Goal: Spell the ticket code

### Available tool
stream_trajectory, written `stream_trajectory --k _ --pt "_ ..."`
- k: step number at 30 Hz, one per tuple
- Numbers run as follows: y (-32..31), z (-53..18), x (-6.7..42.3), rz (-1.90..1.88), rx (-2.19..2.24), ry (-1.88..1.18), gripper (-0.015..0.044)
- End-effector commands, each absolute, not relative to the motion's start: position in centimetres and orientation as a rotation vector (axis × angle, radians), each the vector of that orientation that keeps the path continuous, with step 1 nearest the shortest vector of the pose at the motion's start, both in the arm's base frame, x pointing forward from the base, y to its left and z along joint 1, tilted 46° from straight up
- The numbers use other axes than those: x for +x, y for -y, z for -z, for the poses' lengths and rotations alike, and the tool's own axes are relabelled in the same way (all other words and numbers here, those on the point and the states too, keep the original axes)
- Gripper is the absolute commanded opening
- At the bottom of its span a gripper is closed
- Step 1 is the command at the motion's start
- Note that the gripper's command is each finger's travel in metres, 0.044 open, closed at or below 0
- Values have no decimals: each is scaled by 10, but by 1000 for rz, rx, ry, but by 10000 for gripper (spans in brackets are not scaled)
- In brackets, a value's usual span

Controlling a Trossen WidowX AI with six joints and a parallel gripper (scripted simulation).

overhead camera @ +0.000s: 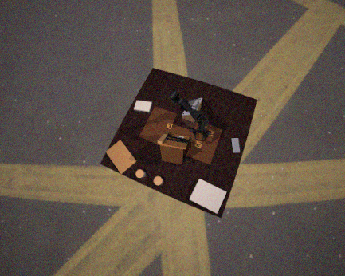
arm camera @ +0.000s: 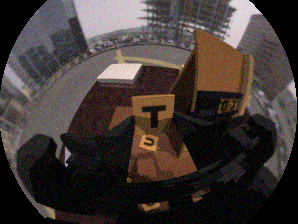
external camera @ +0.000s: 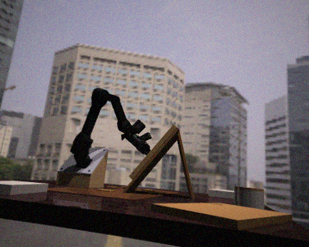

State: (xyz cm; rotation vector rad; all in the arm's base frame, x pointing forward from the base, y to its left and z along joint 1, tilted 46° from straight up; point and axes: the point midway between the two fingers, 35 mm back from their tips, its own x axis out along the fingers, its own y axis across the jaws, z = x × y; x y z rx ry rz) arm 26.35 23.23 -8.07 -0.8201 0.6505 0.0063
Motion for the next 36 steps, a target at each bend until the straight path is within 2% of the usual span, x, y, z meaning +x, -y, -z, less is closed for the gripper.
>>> stream_trajectory --k 1,36 --pt "-224 94 281 -5 -828 -653 0" --pt "-216 88 285 -4 -830 -652 0"
